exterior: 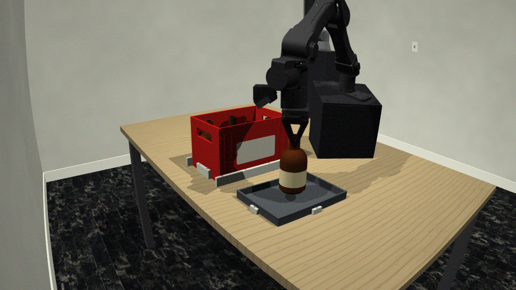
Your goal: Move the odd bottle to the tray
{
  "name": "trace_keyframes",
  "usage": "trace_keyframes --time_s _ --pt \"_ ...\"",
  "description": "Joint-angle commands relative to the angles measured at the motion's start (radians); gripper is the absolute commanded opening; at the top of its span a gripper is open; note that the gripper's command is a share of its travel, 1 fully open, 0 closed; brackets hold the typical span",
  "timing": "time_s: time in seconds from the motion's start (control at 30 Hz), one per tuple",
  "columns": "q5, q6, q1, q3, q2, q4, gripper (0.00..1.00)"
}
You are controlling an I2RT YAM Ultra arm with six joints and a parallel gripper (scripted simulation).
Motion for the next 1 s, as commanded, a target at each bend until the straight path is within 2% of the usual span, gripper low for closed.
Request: trace_keyframes --time_s 0.0,0.53,0.6,0.63,0.7,0.97 --pt "0.012 0.006 0.004 0.006 -0.031 0.001 0.00" --pt "0.012 0.006 0.006 -0.039 -0.036 0.030 0.00" --pt "0.012 0.006 0.006 -0.039 -0.036 0.030 0.00" --pt "0.012 0.007 0.006 -0.005 -0.041 0.035 0.00" --pt "0.012 0.006 0.007 -0.052 -0.039 0.040 0.00" --pt "0.012 0.007 0.006 -0.065 -0.047 0.065 0.00"
